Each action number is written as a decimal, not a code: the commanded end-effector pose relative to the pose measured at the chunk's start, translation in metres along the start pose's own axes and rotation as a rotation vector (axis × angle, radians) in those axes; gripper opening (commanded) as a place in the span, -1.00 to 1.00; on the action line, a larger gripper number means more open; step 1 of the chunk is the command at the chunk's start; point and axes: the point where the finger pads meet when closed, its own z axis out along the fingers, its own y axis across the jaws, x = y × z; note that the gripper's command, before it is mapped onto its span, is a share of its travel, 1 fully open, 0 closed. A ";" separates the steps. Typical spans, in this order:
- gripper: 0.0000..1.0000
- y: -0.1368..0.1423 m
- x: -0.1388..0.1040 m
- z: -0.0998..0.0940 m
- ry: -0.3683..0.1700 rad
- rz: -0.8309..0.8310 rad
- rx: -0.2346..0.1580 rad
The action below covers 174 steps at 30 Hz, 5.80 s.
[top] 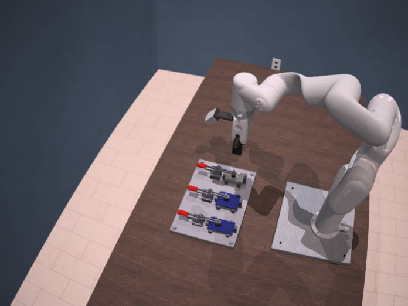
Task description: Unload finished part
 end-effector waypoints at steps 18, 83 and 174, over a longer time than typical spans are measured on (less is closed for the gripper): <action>-0.05 0.000 0.001 -0.001 0.004 0.000 -0.001; -0.05 0.001 0.001 0.059 0.004 0.000 -0.001; -0.05 0.001 0.131 0.127 0.003 0.000 -0.001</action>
